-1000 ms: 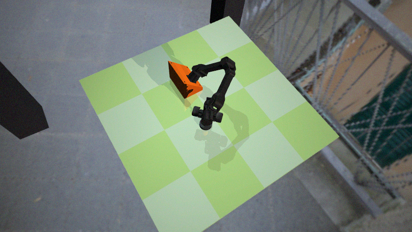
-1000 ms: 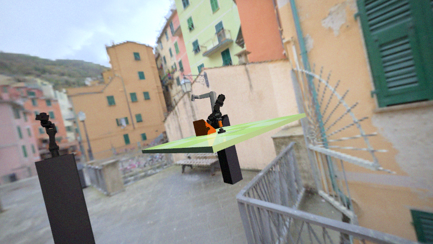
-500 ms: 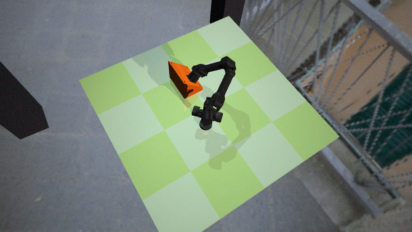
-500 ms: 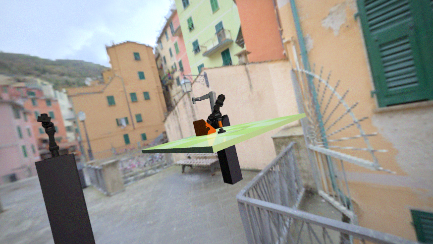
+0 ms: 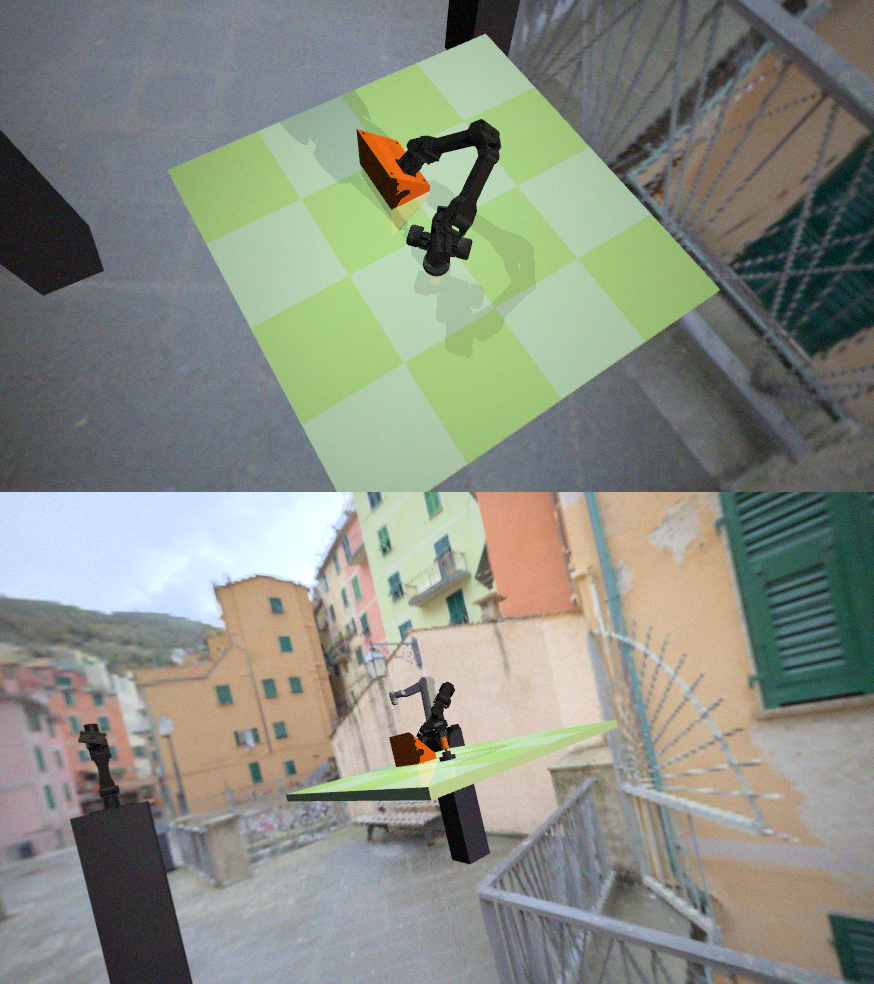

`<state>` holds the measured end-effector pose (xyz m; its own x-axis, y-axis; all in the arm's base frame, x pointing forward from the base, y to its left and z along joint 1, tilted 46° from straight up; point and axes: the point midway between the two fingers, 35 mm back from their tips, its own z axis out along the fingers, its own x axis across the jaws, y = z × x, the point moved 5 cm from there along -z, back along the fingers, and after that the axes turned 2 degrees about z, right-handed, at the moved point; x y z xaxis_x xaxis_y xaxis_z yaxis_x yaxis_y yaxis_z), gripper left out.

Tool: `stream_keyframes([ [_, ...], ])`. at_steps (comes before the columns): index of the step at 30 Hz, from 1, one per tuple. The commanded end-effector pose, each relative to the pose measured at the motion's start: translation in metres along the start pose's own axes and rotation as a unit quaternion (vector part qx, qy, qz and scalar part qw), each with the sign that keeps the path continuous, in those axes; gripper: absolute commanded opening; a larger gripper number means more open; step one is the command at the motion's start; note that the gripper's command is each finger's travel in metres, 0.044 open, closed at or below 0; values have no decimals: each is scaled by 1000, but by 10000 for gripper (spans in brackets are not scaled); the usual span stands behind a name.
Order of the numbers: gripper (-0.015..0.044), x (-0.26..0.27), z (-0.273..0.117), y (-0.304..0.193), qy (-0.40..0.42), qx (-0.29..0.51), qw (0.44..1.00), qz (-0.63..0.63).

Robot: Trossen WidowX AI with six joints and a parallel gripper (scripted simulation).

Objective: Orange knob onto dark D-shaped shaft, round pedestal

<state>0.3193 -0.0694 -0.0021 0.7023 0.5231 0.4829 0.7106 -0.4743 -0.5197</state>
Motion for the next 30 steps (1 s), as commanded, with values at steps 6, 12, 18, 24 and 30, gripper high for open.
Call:
stream_keyframes([
  [6,0,-2,6,-1,2,-1,1000,0],
  [12,0,-2,12,-1,2,-1,1000,0],
  [18,0,0,14,-1,0,-1,1000,-5],
  [24,0,0,14,-1,0,-1,1000,-5],
  [30,157,0,14,-1,0,-1,1000,-5],
])
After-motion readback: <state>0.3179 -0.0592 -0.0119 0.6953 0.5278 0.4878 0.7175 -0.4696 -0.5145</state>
